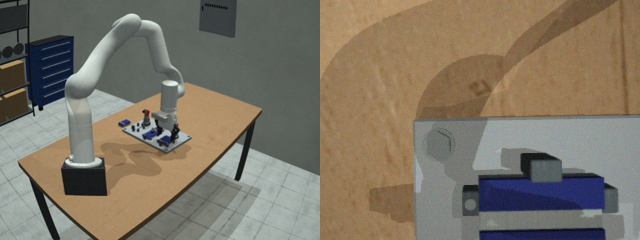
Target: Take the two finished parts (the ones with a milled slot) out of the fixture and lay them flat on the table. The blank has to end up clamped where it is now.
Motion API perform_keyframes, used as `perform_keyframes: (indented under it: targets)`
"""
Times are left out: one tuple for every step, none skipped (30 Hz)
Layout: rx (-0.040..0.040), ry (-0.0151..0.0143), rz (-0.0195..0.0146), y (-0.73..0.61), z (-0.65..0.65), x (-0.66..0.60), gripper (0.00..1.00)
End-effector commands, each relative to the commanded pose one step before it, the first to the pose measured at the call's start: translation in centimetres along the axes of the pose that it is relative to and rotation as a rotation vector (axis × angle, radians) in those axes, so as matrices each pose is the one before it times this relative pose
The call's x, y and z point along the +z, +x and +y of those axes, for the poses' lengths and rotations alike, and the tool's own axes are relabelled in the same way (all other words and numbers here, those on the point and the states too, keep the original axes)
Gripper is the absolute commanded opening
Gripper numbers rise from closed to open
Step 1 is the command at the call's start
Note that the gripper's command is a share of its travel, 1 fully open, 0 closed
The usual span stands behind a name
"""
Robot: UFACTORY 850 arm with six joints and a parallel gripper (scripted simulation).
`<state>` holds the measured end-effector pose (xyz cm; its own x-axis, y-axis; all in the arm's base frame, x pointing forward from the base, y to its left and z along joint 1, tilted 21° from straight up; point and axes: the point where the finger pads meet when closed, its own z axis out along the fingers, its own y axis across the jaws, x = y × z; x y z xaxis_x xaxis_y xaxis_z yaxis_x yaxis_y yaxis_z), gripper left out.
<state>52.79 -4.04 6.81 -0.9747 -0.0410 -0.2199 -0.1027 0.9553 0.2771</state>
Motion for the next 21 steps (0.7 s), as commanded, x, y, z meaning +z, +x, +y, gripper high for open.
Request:
perform_keyframes:
  targets:
    - [-0.00037,0.00038,-0.00238,-0.1,-0.025,0.568,1.0]
    - [0.0,0.0,0.0,0.0,0.0,0.0,1.0]
    - [0.0,0.0,0.0,0.0,0.0,0.0,1.0]
    - [0.0,0.00001,0.00001,-0.002,-0.001,0.12,1.0]
    - [0.0,-0.00001,-0.00001,-0.003,-0.001,0.114,1.0]
    - [0.0,0.0,0.0,-0.003,-0.001,0.108,1.0]
    - [0.0,0.00001,0.0,-0.002,-0.001,0.101,1.0]
    - [0.0,0.00001,0.00001,-0.002,-0.001,0.094,1.0]
    - [0.0,-0.00001,0.0,-0.002,0.0,0.085,1.0]
    - [0.0,-0.00001,0.0,-0.002,0.0,0.077,1.0]
    - [0.0,0.0,0.0,-0.002,0.0,0.068,1.0]
    - [0.0,0.0,0.0,-0.001,0.0,0.059,1.0]
    - [0.0,0.0,0.0,-0.001,0.0,0.05,1.0]
    - [0.0,0.0,0.0,-0.001,0.0,0.041,1.0]
    - [0.0,0.0,0.0,-0.001,0.0,0.032,1.0]
    - [0.0,0.0,0.0,0.0,0.0,0.024,1.0]
    - [0.0,0.0,0.0,0.0,0.0,0.017,1.0]
    - [0.0,0.0,0.0,0.0,0.0,0.011,1.0]
    - [0.0,0.0,0.0,0.0,0.0,0.0,1.0]
    - [0.0,0.0,0.0,0.0,0.0,0.0,1.0]
    - [0.0,0.0,0.0,0.0,0.0,0.006,1.0]
